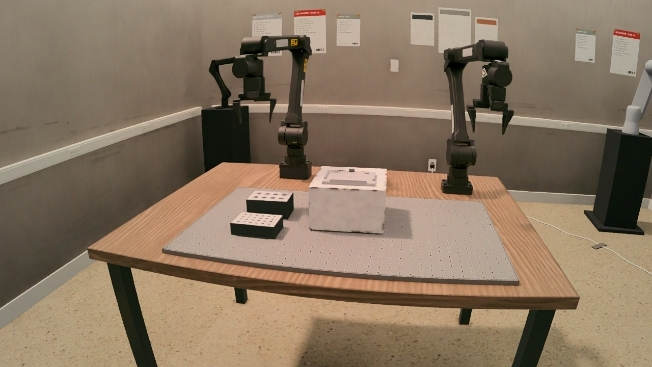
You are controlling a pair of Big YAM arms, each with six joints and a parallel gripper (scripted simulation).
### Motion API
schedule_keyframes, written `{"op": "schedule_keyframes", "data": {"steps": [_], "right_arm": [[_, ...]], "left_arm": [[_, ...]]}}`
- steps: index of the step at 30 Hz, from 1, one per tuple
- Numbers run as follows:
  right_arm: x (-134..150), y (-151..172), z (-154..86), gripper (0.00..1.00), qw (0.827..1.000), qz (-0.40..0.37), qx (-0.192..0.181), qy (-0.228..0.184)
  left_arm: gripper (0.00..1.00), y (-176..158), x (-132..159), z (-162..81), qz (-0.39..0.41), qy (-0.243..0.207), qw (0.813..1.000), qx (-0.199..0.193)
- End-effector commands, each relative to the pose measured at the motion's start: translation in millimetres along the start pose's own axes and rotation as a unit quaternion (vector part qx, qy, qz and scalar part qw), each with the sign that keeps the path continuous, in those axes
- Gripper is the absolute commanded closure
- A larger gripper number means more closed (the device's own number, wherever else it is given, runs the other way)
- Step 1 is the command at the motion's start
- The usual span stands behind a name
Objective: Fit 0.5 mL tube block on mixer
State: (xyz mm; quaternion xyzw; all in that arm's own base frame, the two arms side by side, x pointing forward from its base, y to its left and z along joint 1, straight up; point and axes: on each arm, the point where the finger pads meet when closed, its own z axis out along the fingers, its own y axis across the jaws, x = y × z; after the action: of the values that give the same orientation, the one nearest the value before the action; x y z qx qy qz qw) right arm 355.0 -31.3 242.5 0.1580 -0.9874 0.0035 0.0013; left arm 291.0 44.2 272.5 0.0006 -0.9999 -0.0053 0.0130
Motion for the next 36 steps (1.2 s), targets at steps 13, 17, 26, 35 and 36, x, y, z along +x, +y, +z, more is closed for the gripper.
{"op": "schedule_keyframes", "data": {"steps": [13, 17, 26, 35, 36], "right_arm": [[-97, -14, -21, 0.0, 0.982, -0.185, 0.012, -0.021], [-102, -13, -23, 0.0, 0.98, -0.198, 0.011, -0.019], [-147, -24, -9, 0.0, 0.958, -0.288, 0.004, -0.005], [-183, -22, -27, 0.0, 0.934, -0.355, 0.017, -0.02], [-189, -23, -29, 0.0, 0.93, -0.366, 0.019, -0.022]], "left_arm": [[0.0, -1, -7, -11, -0.001, -0.019, 1.0, -0.002], [0.0, 0, -7, -16, -0.001, -0.026, 1.0, -0.003], [0.0, 0, -8, -26, -0.001, -0.039, 0.999, -0.005], [0.0, 1, -10, -28, -0.001, -0.042, 0.999, -0.005], [0.0, 1, -10, -28, -0.001, -0.042, 0.999, -0.005]]}}
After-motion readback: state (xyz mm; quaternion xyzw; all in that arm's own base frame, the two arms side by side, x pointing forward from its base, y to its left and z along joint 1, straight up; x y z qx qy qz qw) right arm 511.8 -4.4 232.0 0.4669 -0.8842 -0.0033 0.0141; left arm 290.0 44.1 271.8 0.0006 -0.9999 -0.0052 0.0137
